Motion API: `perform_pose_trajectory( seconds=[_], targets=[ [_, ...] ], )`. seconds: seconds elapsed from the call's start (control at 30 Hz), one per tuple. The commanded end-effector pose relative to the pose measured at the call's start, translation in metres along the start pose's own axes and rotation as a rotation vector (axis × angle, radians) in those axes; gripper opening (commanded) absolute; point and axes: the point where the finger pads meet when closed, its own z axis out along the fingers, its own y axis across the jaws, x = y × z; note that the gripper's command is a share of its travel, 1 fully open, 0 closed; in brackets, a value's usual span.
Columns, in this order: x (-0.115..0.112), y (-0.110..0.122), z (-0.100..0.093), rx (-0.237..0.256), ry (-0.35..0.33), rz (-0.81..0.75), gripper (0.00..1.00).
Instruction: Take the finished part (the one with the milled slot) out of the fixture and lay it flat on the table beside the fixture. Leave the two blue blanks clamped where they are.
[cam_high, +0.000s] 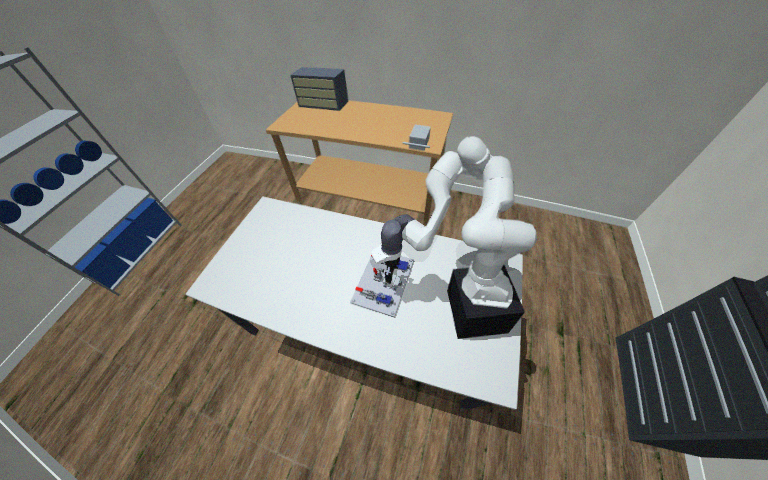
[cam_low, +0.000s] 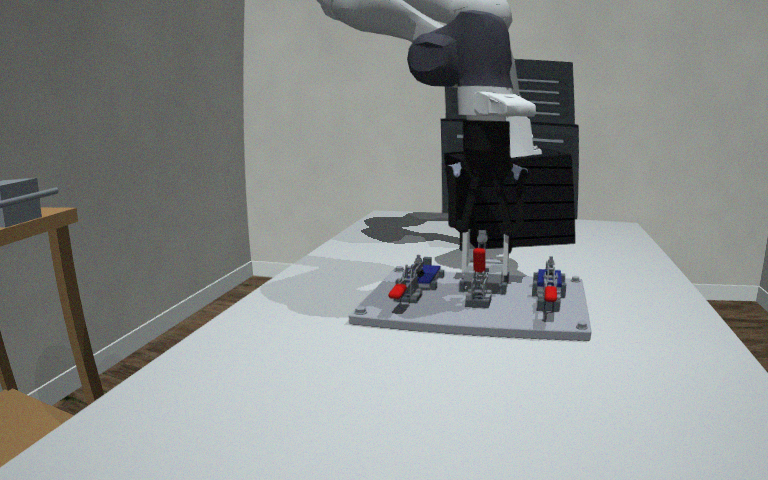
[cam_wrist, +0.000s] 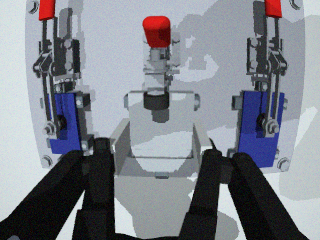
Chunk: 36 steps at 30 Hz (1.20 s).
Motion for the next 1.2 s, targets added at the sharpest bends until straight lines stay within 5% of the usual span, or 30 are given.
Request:
perform_pose_trajectory(
  seconds=[0.0, 1.17],
  targets=[
    [0.0, 0.0, -0.005, 0.0, -0.002, -0.005, 0.0],
    [0.0, 0.0, -0.021, 0.0, -0.002, -0.005, 0.0]
  ],
)
